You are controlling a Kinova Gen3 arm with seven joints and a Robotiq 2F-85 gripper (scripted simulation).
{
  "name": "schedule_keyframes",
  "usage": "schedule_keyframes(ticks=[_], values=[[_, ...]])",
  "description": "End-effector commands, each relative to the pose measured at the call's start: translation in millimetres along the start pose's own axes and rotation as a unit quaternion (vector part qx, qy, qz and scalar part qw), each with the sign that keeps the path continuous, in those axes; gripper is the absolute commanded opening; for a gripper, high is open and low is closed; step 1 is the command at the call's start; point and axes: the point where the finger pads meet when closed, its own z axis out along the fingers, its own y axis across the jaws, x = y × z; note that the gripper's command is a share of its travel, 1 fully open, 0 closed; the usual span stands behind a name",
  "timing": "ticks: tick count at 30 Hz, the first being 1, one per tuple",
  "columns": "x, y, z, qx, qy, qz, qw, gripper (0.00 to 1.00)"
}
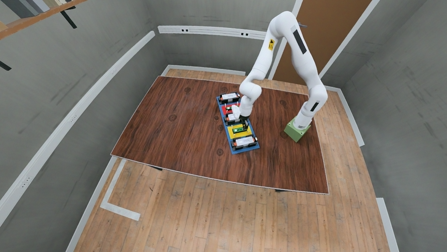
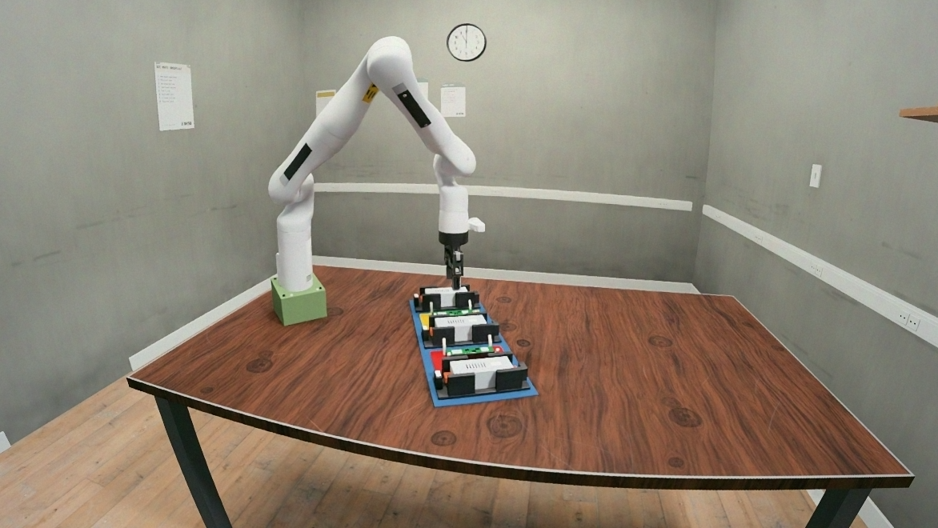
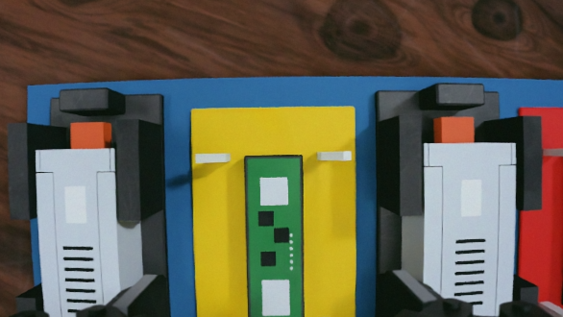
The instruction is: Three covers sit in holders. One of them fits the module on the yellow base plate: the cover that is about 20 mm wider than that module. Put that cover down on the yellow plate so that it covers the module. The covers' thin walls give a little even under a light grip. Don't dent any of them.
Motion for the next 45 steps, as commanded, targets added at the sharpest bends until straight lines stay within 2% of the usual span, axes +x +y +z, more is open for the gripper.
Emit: schedule_keyframes(ticks=[1,7,14,24,45], values=[[1,0,4.1,0.000,0.001,0.000,1.000,1.00],[1,0,16.1,0.000,0.001,0.000,1.000,1.00],[1,0,16.1,0.000,0.001,0.000,1.000,1.00],[1,0,36.1,0.000,0.001,0.000,1.000,1.00],[1,0,46.1,0.000,0.001,0.000,1.000,1.00]])
